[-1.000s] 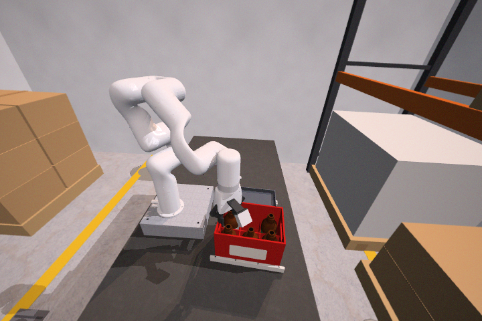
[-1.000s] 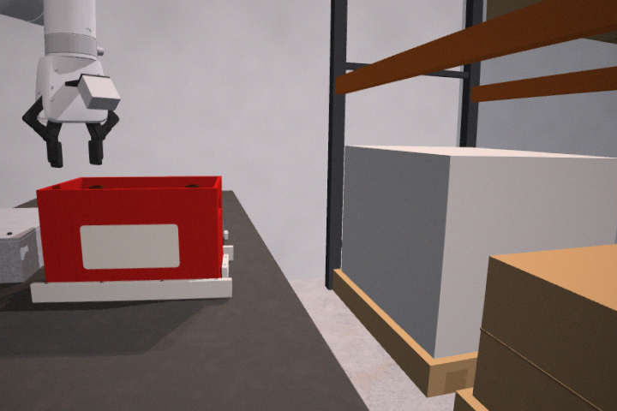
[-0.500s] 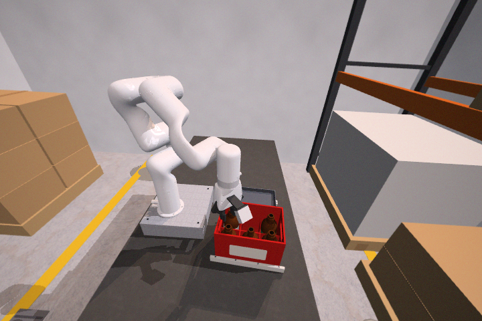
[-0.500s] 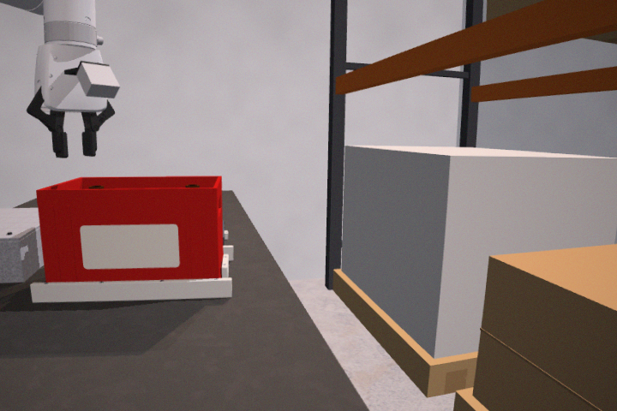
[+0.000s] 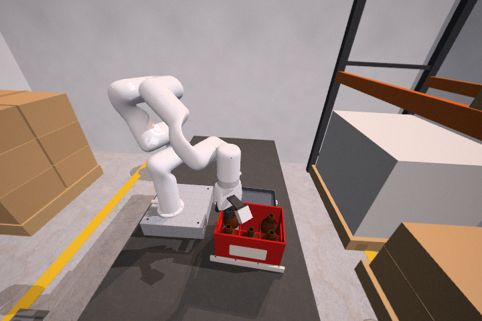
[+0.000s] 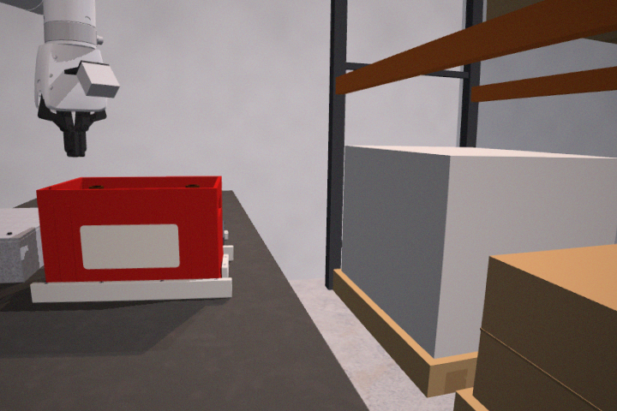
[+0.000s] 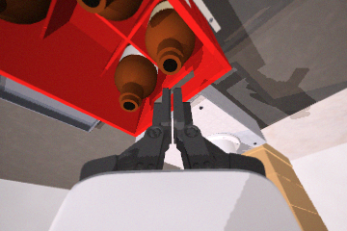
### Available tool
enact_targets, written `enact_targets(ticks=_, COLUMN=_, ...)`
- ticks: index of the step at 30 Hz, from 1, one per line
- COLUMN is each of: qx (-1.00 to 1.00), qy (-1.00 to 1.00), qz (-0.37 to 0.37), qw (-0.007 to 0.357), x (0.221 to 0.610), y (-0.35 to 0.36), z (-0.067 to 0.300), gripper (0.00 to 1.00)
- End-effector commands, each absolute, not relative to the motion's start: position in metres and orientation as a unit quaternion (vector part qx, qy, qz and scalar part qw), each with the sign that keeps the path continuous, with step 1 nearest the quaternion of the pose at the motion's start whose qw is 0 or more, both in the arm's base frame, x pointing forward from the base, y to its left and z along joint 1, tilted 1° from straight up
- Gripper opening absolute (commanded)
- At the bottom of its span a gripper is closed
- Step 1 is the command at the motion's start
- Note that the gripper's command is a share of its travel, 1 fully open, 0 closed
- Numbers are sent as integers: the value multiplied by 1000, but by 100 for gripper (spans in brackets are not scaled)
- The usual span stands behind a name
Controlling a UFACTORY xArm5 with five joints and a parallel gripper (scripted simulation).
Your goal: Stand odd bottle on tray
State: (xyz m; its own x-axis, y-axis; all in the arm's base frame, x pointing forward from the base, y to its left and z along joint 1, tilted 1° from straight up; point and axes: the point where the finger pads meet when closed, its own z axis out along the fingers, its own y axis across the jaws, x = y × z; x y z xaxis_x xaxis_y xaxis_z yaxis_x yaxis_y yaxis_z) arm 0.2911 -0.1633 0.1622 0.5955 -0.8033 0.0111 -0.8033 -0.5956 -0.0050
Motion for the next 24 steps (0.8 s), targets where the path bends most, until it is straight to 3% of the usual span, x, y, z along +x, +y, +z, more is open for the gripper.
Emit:
enact_targets(ticks=1, qx=893, qy=-450, qz=8, qw=0, x=292, y=-164, z=163, gripper=0)
enact_targets(ticks=17, qx=893, qy=-450, qz=8, qw=0, x=292, y=-163, z=163, gripper=0)
enact_targets(ticks=24, qx=893, qy=-450, qz=7, qw=-1, x=302, y=-109, z=163, gripper=0)
